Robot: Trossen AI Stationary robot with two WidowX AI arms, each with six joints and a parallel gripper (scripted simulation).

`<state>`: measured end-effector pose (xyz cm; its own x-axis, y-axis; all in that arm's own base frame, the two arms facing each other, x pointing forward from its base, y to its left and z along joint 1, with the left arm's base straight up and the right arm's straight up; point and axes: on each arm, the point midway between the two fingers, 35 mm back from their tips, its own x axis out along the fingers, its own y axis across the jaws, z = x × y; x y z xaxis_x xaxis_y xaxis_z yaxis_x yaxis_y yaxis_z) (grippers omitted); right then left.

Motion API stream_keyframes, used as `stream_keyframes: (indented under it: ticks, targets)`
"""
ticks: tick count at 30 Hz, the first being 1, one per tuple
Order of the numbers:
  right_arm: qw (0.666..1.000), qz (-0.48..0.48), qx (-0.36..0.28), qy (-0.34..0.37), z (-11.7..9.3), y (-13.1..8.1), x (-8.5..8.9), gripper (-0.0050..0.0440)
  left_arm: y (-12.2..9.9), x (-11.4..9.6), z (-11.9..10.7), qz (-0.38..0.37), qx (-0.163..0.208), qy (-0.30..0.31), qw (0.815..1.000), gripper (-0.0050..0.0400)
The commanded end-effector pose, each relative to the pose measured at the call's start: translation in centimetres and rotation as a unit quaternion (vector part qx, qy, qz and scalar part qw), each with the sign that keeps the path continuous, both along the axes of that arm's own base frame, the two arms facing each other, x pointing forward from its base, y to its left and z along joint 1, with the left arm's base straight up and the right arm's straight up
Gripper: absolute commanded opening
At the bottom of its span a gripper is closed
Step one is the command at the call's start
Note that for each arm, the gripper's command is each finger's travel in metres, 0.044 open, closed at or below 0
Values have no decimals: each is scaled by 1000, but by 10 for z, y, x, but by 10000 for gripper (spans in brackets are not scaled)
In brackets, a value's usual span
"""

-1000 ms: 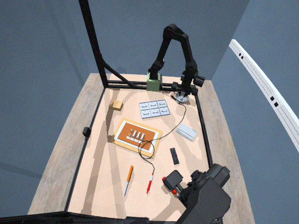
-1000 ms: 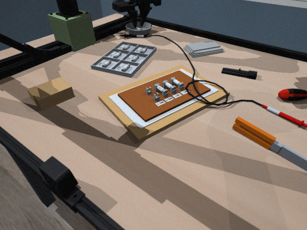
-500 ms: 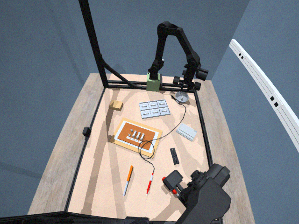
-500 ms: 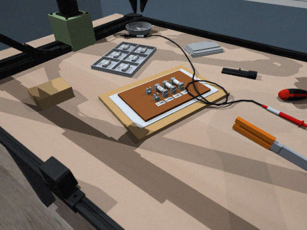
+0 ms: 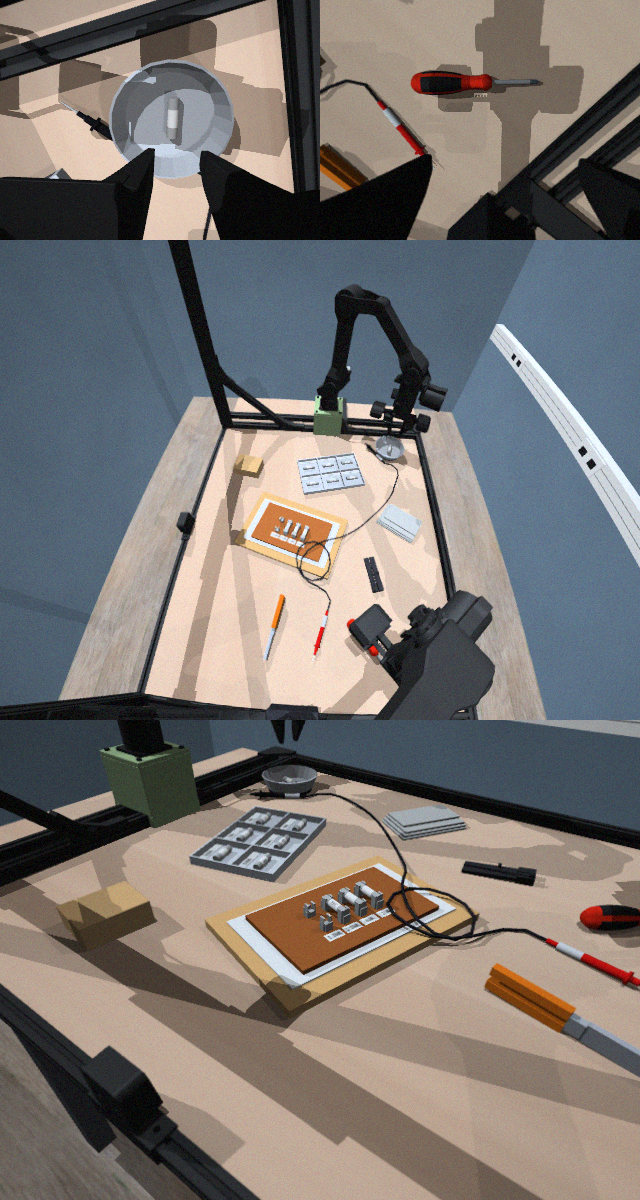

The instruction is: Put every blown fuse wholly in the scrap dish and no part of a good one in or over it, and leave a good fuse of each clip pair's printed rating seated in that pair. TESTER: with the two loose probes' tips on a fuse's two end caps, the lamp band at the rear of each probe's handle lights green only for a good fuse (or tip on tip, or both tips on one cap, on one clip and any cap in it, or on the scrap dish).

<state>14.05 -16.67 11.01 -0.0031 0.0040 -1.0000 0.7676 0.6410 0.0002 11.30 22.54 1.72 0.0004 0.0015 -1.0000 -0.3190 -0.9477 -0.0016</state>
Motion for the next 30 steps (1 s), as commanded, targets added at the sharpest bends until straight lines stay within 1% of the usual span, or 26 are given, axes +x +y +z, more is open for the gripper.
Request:
stream_keyframes:
  ticks: [1,13,15,22,30]
  targets:
    - [1000,1,-9,-8,6,-4,2,400,-4,3,3,-30,8,-4,1000,132]
    - [1000,1,-9,-8,6,-4,2,400,-19,13,3,-150,8,-3,989,132]
    - [1000,1,-9,-8,6,-4,2,400,-19,13,3,-150,8,-3,989,132]
    - [1000,1,-9,-8,6,-4,2,400,-28,19,2,-219,8,-3,976,132]
    - [1000,1,-9,-8,6,-4,2,400,-38,25,1,-296,8,-2,955,132]
